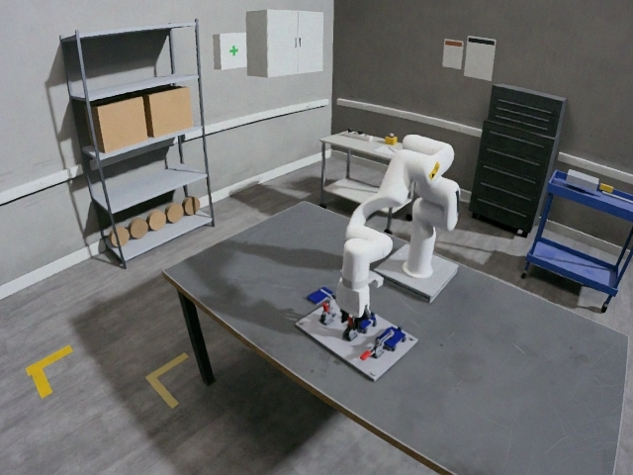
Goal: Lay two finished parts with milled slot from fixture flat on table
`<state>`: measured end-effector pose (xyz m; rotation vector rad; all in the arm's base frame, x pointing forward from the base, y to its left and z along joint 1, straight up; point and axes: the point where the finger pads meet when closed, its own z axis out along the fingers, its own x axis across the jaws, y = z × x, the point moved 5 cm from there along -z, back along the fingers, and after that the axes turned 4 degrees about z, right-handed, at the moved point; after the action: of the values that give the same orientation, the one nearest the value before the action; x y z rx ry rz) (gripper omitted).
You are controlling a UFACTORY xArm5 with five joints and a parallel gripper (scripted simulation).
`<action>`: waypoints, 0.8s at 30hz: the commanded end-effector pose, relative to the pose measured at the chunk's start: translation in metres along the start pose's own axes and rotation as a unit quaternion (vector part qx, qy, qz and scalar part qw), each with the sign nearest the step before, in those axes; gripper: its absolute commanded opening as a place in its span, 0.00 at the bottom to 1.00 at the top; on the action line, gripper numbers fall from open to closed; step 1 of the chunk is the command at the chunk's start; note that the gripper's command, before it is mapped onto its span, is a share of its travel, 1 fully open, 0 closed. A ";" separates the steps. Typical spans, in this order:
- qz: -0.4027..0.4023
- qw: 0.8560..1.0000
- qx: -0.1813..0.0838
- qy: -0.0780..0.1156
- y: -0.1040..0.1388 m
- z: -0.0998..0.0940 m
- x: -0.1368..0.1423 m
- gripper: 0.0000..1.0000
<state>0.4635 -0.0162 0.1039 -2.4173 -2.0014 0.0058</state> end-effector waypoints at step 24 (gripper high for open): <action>0.000 1.000 -0.002 0.000 0.001 -0.038 0.000 0.48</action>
<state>0.4637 -0.0161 0.1312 -2.4176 -2.0014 0.0055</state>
